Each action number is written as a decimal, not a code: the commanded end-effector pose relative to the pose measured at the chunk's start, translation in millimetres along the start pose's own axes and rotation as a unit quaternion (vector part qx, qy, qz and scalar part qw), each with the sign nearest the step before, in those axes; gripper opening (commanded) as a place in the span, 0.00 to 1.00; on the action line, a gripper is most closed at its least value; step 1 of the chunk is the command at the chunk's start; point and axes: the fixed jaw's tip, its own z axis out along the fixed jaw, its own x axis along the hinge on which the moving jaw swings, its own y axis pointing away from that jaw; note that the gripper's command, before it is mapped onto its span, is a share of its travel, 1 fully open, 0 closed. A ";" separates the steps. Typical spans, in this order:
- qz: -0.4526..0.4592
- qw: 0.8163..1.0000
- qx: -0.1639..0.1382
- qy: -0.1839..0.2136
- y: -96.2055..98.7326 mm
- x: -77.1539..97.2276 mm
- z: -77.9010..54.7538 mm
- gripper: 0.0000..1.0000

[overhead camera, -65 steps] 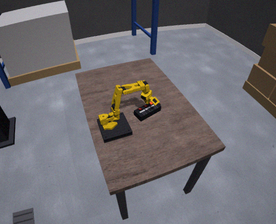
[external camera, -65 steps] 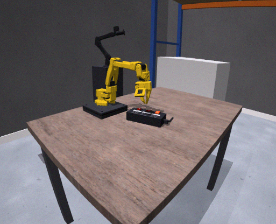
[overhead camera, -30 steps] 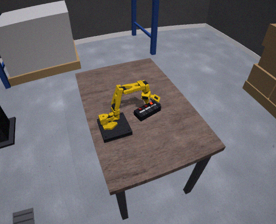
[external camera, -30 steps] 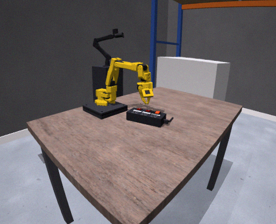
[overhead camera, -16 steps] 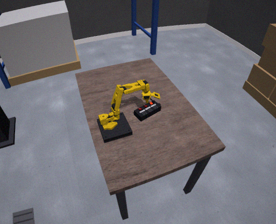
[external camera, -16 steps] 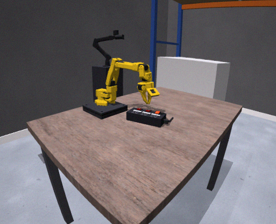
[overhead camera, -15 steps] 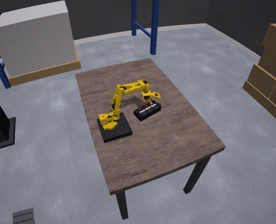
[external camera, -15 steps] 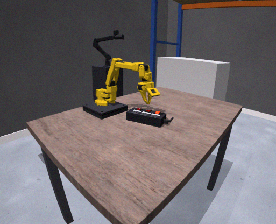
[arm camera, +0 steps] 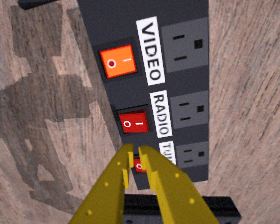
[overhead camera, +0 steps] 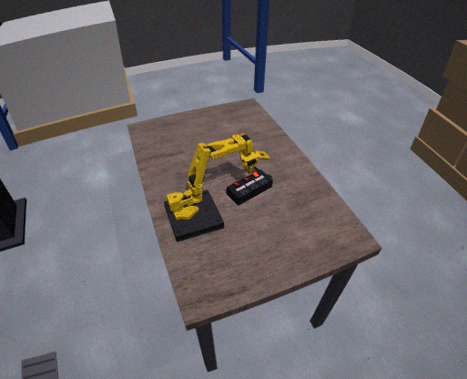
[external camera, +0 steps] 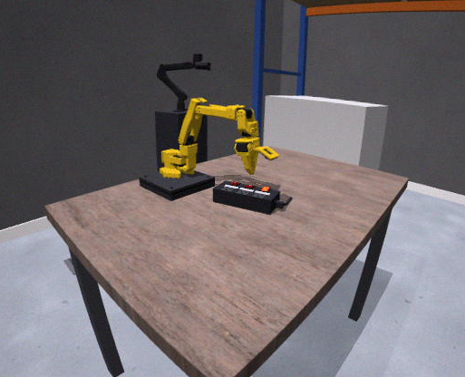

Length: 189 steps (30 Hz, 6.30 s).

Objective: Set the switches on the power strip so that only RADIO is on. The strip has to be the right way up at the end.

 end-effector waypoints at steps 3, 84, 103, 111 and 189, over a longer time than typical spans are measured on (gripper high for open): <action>-0.114 0.993 -0.002 0.006 5.0 0.1 1.3 0.00; -0.995 -0.093 0.010 -0.018 47.7 -19.3 7.8 0.00; -0.927 -0.375 0.018 -0.017 61.3 -23.7 9.2 0.00; -0.885 -0.464 0.021 -0.016 66.4 -24.6 9.7 0.00; -0.702 -0.711 0.030 -0.011 84.4 -24.4 12.9 0.00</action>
